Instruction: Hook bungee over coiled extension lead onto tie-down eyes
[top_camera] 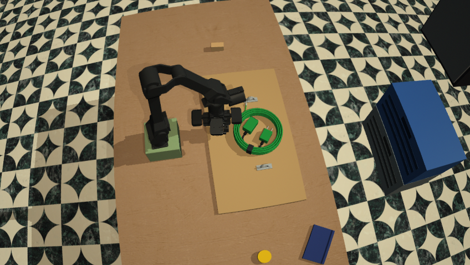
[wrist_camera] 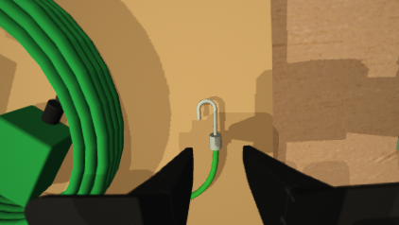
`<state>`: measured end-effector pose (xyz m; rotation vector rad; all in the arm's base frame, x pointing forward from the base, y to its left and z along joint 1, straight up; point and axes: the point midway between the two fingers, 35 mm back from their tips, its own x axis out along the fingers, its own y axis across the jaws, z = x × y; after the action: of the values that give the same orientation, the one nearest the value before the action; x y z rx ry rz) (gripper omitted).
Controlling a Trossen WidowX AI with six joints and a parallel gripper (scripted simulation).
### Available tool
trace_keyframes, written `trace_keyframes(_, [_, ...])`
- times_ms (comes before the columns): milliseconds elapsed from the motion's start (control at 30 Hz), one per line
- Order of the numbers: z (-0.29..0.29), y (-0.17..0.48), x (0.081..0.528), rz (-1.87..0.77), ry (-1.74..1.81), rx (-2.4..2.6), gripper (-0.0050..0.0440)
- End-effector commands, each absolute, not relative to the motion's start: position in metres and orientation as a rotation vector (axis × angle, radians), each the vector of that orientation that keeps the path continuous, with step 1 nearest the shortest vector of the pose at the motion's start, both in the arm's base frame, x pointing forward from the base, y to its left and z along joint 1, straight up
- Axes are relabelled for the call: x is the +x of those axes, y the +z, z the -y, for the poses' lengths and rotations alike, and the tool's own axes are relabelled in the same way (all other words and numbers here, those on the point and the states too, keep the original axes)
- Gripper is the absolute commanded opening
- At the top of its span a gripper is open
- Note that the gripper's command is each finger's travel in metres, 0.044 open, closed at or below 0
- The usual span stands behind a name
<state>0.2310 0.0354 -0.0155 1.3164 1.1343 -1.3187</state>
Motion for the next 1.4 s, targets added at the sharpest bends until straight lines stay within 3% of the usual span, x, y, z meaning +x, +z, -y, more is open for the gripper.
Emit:
trace_keyframes(0, [-0.035, -0.024, 0.231, -1.133, -1.323, 1.325, 0.015])
trace_keyframes(1367, [-0.035, -0.037, 0.232, -1.131, -1.317, 1.323, 0.015])
